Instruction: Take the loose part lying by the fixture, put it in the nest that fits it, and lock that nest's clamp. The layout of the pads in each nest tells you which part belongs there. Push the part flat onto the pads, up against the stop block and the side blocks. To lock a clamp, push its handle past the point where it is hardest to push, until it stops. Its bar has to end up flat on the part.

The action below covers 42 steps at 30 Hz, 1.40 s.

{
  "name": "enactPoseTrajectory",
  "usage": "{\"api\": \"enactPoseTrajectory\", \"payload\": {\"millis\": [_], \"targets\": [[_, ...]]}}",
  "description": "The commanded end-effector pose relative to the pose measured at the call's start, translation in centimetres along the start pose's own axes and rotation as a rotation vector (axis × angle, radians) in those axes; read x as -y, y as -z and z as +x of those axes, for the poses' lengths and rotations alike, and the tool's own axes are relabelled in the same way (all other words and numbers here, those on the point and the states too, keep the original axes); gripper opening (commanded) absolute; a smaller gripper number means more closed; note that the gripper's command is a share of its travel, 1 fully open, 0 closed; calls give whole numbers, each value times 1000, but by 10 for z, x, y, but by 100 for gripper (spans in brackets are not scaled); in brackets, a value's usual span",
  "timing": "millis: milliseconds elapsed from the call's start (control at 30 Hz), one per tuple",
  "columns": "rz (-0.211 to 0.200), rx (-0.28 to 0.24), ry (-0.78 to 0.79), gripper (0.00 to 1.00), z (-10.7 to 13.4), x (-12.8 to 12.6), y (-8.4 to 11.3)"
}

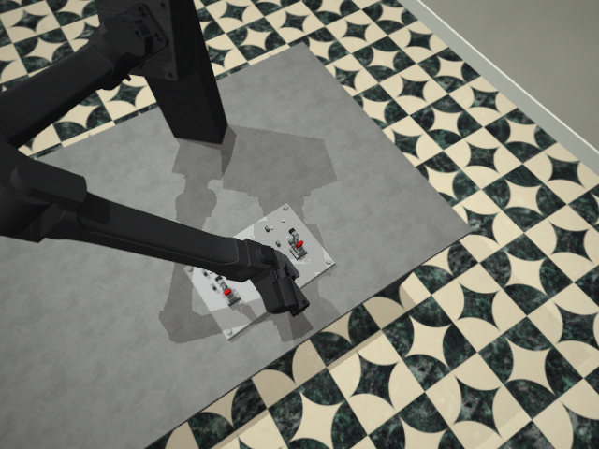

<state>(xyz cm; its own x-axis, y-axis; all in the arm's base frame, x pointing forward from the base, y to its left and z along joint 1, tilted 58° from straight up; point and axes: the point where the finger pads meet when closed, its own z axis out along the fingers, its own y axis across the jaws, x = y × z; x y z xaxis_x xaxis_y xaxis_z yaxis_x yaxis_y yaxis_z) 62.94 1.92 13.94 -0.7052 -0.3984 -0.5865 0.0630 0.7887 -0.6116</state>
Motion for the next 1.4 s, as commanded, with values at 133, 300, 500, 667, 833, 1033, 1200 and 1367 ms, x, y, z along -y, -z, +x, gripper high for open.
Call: {"api": "enactPoseTrajectory", "payload": {"millis": [133, 300, 500, 667, 833, 1033, 1200, 1367], "targets": [[4, 11, -5, 0, -5, 3, -2], [4, 11, -5, 0, -5, 3, -2], [4, 11, -5, 0, -5, 3, -2], [4, 11, -5, 0, -5, 3, -2], [4, 10, -5, 0, -5, 3, -3], [4, 4, -3, 0, -2, 2, -8], [3, 10, -3, 0, -5, 2, -4], [3, 10, -3, 0, -5, 2, -4]]}}
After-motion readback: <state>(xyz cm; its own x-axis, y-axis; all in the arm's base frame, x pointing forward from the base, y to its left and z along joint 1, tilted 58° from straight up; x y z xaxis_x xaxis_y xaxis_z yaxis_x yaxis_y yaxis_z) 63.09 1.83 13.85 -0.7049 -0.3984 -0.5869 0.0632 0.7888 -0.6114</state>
